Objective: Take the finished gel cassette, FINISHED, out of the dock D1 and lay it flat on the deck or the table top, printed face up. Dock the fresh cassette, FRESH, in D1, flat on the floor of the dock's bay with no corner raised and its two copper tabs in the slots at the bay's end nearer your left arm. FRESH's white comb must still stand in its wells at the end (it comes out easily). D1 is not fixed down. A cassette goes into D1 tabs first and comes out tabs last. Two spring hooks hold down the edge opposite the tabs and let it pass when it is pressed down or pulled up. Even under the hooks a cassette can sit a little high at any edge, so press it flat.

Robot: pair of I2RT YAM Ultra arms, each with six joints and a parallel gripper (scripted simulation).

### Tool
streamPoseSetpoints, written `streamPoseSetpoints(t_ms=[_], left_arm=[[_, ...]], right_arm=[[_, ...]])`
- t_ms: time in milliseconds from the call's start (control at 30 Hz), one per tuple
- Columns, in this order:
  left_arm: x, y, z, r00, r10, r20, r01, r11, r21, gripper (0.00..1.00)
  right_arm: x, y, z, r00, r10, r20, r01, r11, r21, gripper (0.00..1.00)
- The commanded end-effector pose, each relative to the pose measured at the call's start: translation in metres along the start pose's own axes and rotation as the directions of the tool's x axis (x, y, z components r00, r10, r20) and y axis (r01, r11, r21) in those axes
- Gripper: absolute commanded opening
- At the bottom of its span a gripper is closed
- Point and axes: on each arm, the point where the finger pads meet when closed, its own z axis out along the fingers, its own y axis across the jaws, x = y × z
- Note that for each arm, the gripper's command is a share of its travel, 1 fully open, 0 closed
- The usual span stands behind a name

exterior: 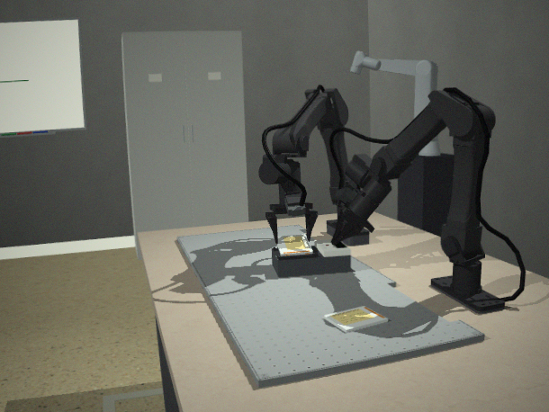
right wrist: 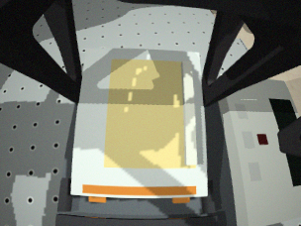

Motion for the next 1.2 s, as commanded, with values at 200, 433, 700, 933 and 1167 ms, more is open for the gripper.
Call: streamPoseSetpoints(t_ms=[200,433,700,933,1167], left_arm=[[0.0372,-0.0583,0.0116,0.991,0.102,-0.089,-0.082,0.974,0.210,0.00],[0.0372,-0.0583,0.0116,0.991,0.102,-0.089,-0.082,0.974,0.210,0.00],[0.0372,-0.0583,0.0116,0.991,0.102,-0.089,-0.082,0.974,0.210,0.00],[0.0372,-0.0583,0.0116,0.991,0.102,-0.089,-0.082,0.974,0.210,0.00],[0.0372,-0.0583,0.0116,0.991,0.102,-0.089,-0.082,0.974,0.210,0.00]], right_arm=[[-0.0083,-0.0057,-0.0320,0.999,0.001,0.044,-0.003,0.999,0.042,0.00],[-0.0083,-0.0057,-0.0320,0.999,0.001,0.044,-0.003,0.999,0.042,0.00],[-0.0104,-0.0081,-0.0310,0.998,0.000,0.060,-0.003,0.999,0.048,0.00],[-0.0104,-0.0081,-0.0310,0.998,0.000,0.060,-0.003,0.999,0.048,0.00],[-0.0104,-0.0081,-0.0310,0.998,0.000,0.060,-0.003,0.999,0.048,0.00]])
